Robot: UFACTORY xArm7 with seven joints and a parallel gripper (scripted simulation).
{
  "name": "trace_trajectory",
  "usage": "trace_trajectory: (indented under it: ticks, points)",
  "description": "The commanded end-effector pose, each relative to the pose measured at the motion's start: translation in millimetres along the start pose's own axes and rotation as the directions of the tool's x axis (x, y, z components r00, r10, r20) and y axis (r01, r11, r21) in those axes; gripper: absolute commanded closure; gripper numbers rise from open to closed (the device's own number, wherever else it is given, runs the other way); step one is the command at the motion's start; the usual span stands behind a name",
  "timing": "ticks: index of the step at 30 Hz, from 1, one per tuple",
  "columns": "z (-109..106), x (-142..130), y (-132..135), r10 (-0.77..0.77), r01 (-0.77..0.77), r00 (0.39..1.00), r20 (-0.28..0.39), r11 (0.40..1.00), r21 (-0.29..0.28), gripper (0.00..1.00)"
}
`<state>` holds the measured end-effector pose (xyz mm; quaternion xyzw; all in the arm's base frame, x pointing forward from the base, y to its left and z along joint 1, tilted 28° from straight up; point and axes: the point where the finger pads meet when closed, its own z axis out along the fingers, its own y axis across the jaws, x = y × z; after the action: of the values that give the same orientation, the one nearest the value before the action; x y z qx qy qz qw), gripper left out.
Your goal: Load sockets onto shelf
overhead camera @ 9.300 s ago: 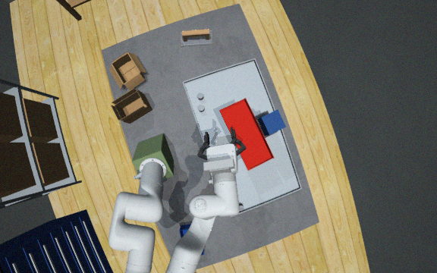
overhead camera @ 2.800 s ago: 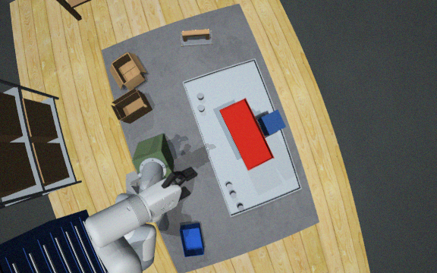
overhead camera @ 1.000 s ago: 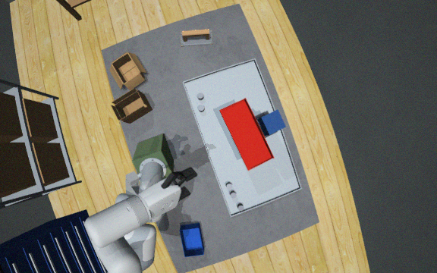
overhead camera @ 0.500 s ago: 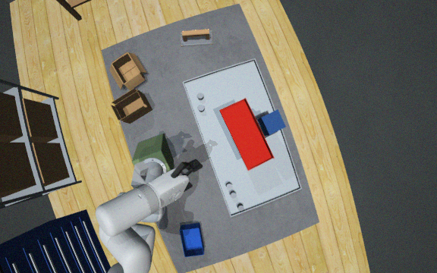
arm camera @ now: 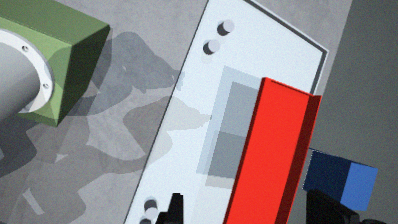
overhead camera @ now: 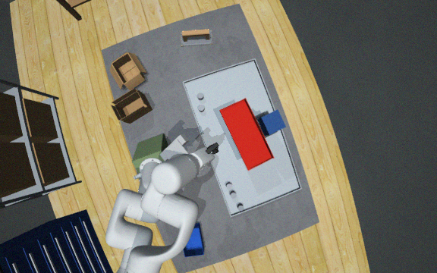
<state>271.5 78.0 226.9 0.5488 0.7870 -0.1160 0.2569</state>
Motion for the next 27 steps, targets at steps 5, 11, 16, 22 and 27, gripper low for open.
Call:
trace_trajectory:
  ticks: [5,11,16,22,27]
  points:
    - [74.6,3.0,10.2,0.186,-0.175,0.982,-0.027,0.957,0.231,0.0]
    - [102.4,0.7,4.8,0.262,-0.245,0.965,-0.014,0.919,0.309,0.0]
    - [105.0,0.4,4.2,0.269,-0.252,0.963,-0.012,0.915,0.315,0.0]
    - [105.0,-0.5,4.0,0.269,-0.252,0.963,-0.012,0.915,0.315,0.39]
    - [108.2,-37.2,-8.6,0.27,-0.255,0.963,-0.008,0.915,0.312,0.39]
